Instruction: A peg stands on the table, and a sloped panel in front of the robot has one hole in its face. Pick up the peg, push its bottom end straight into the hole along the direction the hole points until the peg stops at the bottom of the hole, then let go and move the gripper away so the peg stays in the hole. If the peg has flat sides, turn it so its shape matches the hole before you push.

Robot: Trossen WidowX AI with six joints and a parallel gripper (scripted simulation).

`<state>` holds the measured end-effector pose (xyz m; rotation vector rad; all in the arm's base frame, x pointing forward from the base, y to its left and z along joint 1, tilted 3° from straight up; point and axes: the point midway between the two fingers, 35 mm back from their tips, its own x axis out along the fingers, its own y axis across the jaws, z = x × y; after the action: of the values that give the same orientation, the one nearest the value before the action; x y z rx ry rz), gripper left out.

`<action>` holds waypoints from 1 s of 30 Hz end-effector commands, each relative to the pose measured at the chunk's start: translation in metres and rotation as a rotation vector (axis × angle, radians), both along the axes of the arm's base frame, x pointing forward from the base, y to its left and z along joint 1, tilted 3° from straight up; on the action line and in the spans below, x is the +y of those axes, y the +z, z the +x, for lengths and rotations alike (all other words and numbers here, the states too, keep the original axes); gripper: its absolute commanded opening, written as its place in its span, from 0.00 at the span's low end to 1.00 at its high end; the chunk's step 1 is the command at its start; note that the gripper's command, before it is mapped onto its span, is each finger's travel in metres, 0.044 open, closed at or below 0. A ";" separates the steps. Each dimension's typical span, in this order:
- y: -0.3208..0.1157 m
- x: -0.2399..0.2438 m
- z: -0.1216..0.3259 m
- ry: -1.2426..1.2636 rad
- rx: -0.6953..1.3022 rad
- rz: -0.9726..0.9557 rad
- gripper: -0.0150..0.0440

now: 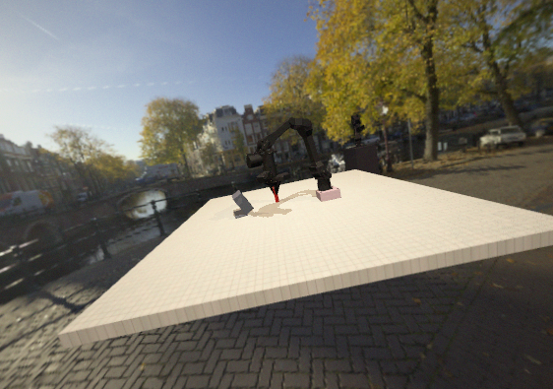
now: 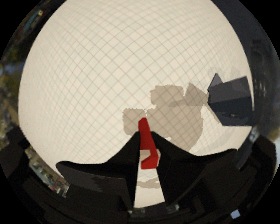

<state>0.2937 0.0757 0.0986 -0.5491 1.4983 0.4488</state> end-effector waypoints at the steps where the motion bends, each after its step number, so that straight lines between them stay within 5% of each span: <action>1: 0.017 0.001 -0.001 -0.003 -0.009 0.005 0.25; 30: 0.011 -0.012 0.008 -0.318 -0.078 0.094 0.25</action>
<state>0.3022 0.0658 0.1115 -0.2976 1.4540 0.2757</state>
